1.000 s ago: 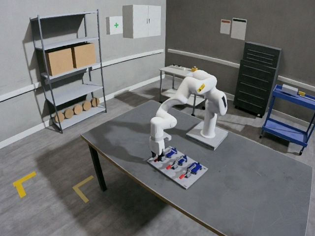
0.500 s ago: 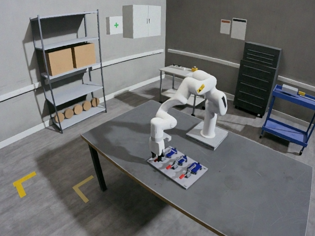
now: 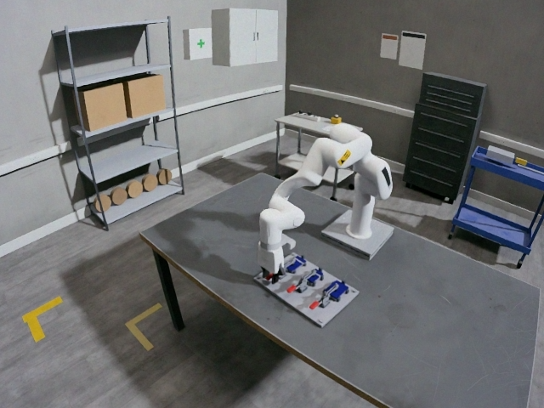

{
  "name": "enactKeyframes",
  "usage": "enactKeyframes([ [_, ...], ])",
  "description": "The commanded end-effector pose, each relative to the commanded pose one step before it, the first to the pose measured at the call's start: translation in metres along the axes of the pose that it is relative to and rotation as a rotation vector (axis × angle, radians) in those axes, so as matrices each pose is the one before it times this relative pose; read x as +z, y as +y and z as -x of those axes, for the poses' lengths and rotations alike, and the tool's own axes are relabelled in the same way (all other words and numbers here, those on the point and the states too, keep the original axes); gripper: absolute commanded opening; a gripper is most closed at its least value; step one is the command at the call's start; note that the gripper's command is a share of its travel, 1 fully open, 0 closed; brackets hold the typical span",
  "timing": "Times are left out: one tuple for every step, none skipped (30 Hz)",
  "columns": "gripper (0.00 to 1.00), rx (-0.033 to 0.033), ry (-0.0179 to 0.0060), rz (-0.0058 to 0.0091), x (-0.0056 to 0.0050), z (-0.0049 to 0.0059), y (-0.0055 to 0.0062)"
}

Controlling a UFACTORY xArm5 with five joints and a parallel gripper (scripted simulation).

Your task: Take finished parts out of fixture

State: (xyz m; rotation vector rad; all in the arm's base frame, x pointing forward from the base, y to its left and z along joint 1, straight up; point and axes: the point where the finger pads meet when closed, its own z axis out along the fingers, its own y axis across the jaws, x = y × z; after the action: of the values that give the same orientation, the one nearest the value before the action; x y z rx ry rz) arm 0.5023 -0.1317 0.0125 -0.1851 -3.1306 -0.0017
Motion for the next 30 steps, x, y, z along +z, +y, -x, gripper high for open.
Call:
enactKeyframes([
  [0.48,-0.00001,-0.00406,-0.00055,0.00011,0.00158,-0.00022],
  [0.48,0.0,0.0,0.0,0.00002,0.0,0.0],
  [0.48,0.0,0.0,0.0,0.0,0.0,0.0],
  [0.48,0.0,0.0,0.0,0.00004,0.0,0.0],
  [0.48,0.0,0.0,0.0,0.00002,0.0,0.0],
  [0.48,0.0,0.0,0.0,0.00001,0.0,0.0],
  [0.48,0.0,0.0,0.0,0.00001,0.0,0.0],
  [0.48,0.0,0.0,0.0,0.0,0.0,0.0],
  [0.48,0.0,0.0,0.0,0.0,0.0,0.0],
  [0.48,0.0,0.0,0.0,-0.00001,0.0,0.0],
  [0.48,0.0,0.0,0.0,-0.00001,0.0,0.0],
  [0.48,0.0,0.0,0.0,-0.00001,0.0,0.0],
  [0.0,0.0,-0.00001,0.0,-0.00001,0.0,0.0],
  [0.0,0.0,0.0,0.0,0.0,0.0,0.0],
  [0.0,0.0,0.0,0.0,0.0,0.0,0.0],
  [0.0,0.0,-0.00001,0.0,-0.00002,0.0,0.0],
  [0.0,0.00001,-0.00001,0.0,-0.00001,0.0,-0.00001],
  [0.0,0.00001,-0.00001,0.0,-0.00001,0.0,-0.00001],
  [0.0,0.00001,-0.00001,0.0,-0.00001,0.0,-0.00001],
  [0.0,0.00001,-0.00001,0.0,-0.00001,0.0,-0.00001],
  [0.0,0.00001,-0.00001,0.0,-0.00001,0.0,-0.00001],
  [0.0,0.00001,-0.00001,0.0,-0.00001,0.0,-0.00001],
  [0.0,0.00001,-0.00001,0.0,-0.00001,0.0,-0.00001],
  [0.0,0.00001,-0.00001,0.0,-0.00001,0.0,-0.00001],
  [0.0,0.00001,-0.00001,0.0,-0.00001,0.0,-0.00001],
  [0.0,0.00001,-0.00001,0.0,-0.00001,0.0,-0.00001],
  [0.0,0.00001,-0.00001,0.0,-0.00001,0.0,-0.00001],
  [0.0,0.00001,-0.00001,0.0,-0.00001,0.0,-0.00001],
  [0.0,0.00001,-0.00001,0.0,-0.00001,0.0,0.0],
  [0.0,0.00001,-0.00001,0.0,-0.00001,0.0,0.0],
])
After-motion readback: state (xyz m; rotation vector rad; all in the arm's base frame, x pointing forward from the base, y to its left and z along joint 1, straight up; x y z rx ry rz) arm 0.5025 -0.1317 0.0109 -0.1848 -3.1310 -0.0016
